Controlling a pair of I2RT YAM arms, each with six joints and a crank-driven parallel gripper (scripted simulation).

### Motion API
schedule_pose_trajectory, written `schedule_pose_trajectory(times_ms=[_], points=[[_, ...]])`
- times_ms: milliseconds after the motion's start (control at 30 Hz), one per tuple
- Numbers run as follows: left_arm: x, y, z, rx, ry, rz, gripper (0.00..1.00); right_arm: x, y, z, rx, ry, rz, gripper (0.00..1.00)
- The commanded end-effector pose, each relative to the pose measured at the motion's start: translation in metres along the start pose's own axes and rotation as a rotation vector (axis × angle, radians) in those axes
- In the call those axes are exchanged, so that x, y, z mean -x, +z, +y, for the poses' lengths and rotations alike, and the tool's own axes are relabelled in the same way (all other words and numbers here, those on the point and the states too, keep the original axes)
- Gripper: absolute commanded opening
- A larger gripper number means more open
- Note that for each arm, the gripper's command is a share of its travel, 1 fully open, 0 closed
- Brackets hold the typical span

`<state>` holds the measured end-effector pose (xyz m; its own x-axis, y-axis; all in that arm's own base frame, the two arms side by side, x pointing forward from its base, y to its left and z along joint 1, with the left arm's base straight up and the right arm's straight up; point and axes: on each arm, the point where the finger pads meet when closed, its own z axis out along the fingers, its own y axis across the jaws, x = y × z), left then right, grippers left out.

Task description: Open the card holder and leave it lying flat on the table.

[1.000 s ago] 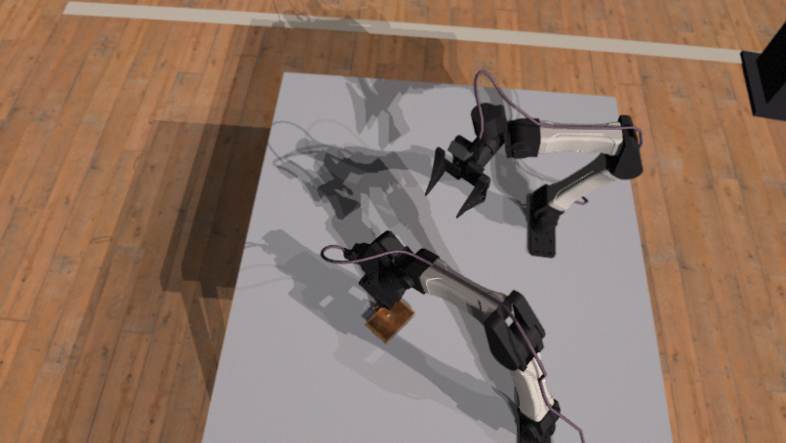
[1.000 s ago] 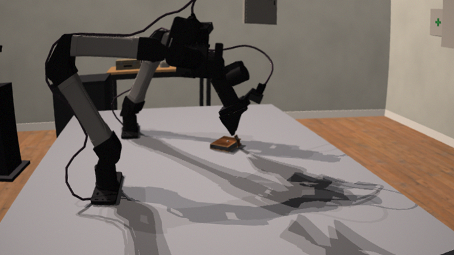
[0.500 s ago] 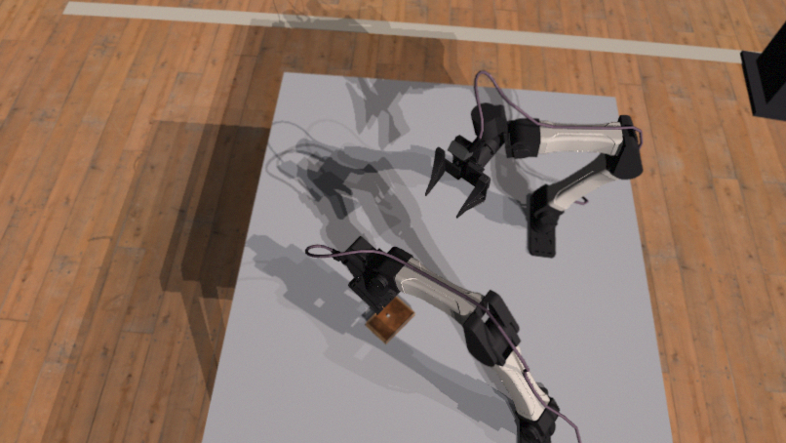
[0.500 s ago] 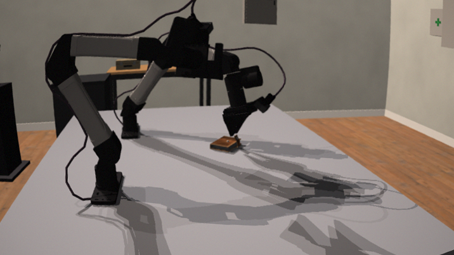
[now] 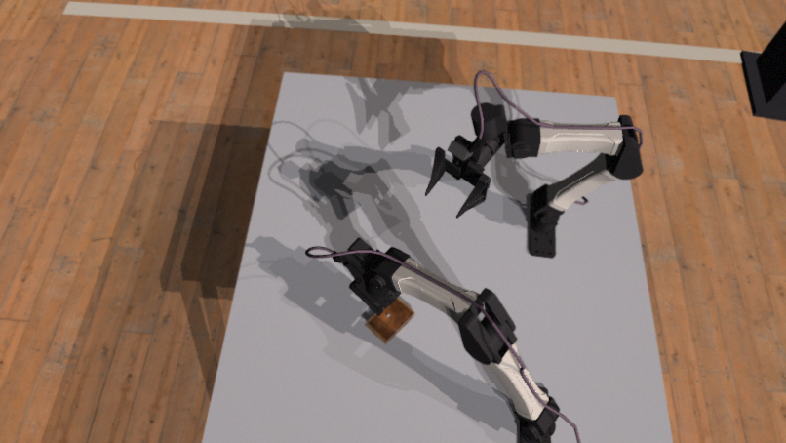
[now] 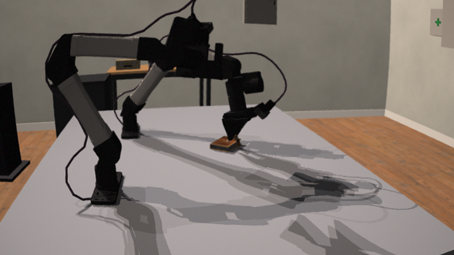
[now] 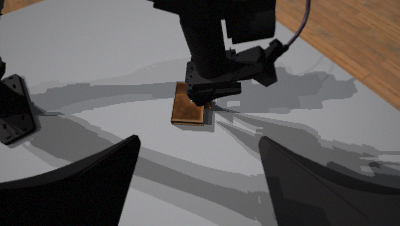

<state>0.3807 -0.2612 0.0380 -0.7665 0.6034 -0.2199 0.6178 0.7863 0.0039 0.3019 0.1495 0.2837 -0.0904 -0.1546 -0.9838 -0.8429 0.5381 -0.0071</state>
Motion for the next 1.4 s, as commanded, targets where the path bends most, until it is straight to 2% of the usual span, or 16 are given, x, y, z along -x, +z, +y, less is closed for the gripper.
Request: schedule_pose_trajectory(times_ms=[0,300,333,433,500,567,600,633,800,1167,1300,1367], points=[[0.019,-0.004,0.001,-0.006,0.012,-0.057,0.39,-0.006,0.002,0.007,0.029,0.011,0.011,1.00],[0.022,-0.011,-0.001,-0.006,0.014,-0.057,0.39,-0.006,0.002,0.007,0.029,0.011,0.011,1.00],[0.023,-0.016,-0.001,-0.005,0.014,-0.070,0.33,-0.006,0.002,0.007,0.029,0.011,0.011,1.00],[0.025,-0.019,0.000,-0.004,0.013,-0.086,0.23,-0.006,0.002,0.007,0.029,0.011,0.011,1.00],[0.025,-0.019,0.000,-0.004,0.013,-0.086,0.23,-0.006,0.002,0.007,0.029,0.011,0.011,1.00],[0.025,-0.020,0.000,-0.004,0.013,-0.088,0.17,-0.006,0.002,0.007,0.029,0.011,0.012,1.00],[0.025,-0.020,0.000,-0.004,0.013,-0.089,0.05,-0.006,0.002,0.007,0.029,0.011,0.012,1.00],[0.024,-0.020,0.001,-0.003,0.015,-0.089,0.17,-0.006,0.002,0.007,0.029,0.011,0.012,1.00],[0.009,-0.023,0.001,-0.007,0.019,-0.043,0.17,-0.006,0.002,0.007,0.029,0.011,0.012,1.00],[-0.028,-0.075,0.002,-0.010,0.008,-0.017,0.17,-0.006,0.002,0.007,0.029,0.011,0.012,1.00],[-0.026,-0.091,0.004,0.008,-0.012,-0.034,0.17,-0.006,0.002,0.007,0.029,0.011,0.012,1.00],[-0.024,-0.088,0.004,0.008,-0.014,-0.026,0.17,-0.006,0.002,0.007,0.029,0.011,0.012,1.00]])
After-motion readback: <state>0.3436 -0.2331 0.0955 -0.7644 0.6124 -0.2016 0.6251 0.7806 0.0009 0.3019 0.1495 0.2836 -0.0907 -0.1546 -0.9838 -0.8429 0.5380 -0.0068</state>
